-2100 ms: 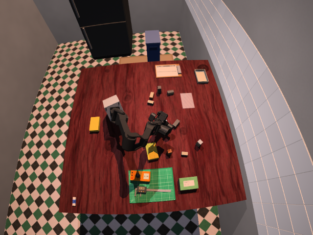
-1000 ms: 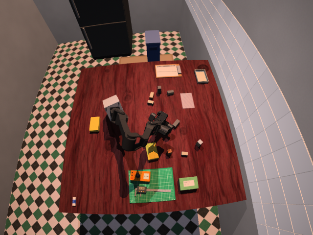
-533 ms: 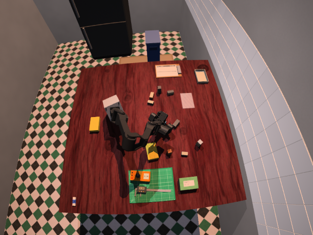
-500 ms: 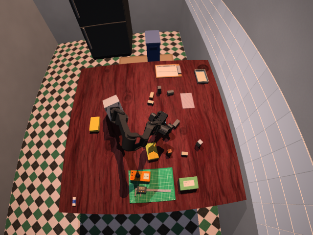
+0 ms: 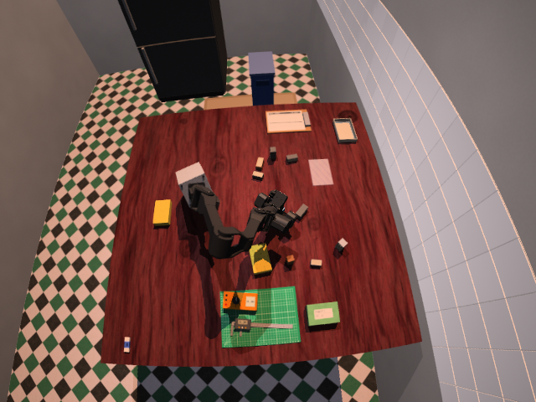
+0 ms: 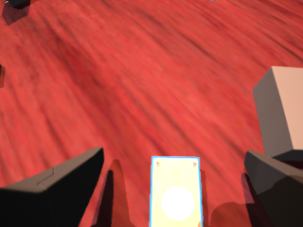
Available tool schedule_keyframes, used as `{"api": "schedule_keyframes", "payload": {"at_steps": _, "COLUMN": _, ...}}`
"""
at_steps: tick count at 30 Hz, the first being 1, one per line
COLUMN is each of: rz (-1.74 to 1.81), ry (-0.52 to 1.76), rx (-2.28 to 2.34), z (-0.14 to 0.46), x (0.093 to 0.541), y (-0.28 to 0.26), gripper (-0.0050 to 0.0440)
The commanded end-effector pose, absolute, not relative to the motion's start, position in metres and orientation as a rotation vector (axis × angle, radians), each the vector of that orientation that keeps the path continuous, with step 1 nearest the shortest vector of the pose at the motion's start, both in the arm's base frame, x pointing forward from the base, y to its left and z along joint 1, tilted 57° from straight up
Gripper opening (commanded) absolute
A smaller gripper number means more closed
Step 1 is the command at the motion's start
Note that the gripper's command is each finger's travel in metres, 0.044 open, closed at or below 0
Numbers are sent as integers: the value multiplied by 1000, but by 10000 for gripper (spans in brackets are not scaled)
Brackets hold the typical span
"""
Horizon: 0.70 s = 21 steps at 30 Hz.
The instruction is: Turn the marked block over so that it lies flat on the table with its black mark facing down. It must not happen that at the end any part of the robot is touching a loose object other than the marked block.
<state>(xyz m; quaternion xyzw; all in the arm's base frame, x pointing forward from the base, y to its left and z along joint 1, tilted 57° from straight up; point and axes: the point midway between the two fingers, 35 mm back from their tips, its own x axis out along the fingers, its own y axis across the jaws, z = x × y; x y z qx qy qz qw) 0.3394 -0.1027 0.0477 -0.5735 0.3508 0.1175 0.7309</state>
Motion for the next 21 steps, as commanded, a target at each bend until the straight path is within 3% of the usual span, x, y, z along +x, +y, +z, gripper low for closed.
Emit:
{"api": "schedule_keyframes", "payload": {"at_steps": 1, "rz": 252, "ry": 764, "rx": -1269, "z": 51, "x": 341, "y": -104, "gripper": 440}}
{"api": "schedule_keyframes", "payload": {"at_steps": 21, "rz": 239, "ry": 751, "rx": -1267, "z": 65, "x": 351, "y": -68, "gripper": 440}}
